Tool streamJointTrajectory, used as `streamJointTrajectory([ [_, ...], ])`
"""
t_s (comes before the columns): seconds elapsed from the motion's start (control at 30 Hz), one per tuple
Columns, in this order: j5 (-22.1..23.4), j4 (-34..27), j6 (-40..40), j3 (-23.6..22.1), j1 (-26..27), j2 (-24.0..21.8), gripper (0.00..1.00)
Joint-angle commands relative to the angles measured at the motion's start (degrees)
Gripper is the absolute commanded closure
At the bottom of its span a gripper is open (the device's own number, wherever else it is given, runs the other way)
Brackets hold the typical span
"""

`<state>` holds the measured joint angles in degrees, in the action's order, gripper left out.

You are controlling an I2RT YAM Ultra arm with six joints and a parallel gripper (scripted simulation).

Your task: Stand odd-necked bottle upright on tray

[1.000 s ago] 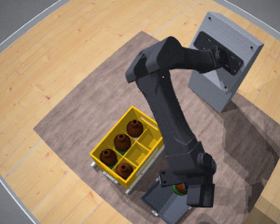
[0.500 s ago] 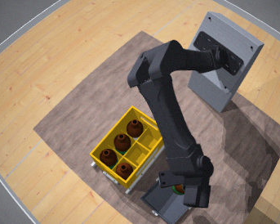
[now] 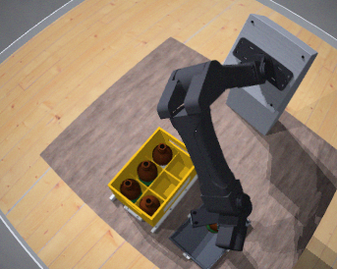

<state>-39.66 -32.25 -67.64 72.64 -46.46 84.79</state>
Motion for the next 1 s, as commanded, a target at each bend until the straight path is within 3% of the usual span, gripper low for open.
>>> streamJointTrajectory([
  [0.0,1.39,4.23,2.24,-0.87,0.49,-0.81,1.00],
  [0.07,2.03,5.68,2.95,0.08,1.31,1.23,1.00],
  [0.17,2.42,6.43,3.32,-0.26,0.62,-0.38,1.00],
  [0.23,3.02,7.76,3.96,-0.50,2.55,2.59,1.00],
  [0.63,5.80,13.73,6.77,1.27,6.11,7.11,1.00],
  [0.73,6.05,14.13,6.92,1.27,5.22,5.31,1.00],
  [0.8,6.33,14.74,7.19,1.44,5.56,8.03,1.00],
  [0.97,6.95,16.03,7.79,1.82,6.95,8.62,1.00],
])
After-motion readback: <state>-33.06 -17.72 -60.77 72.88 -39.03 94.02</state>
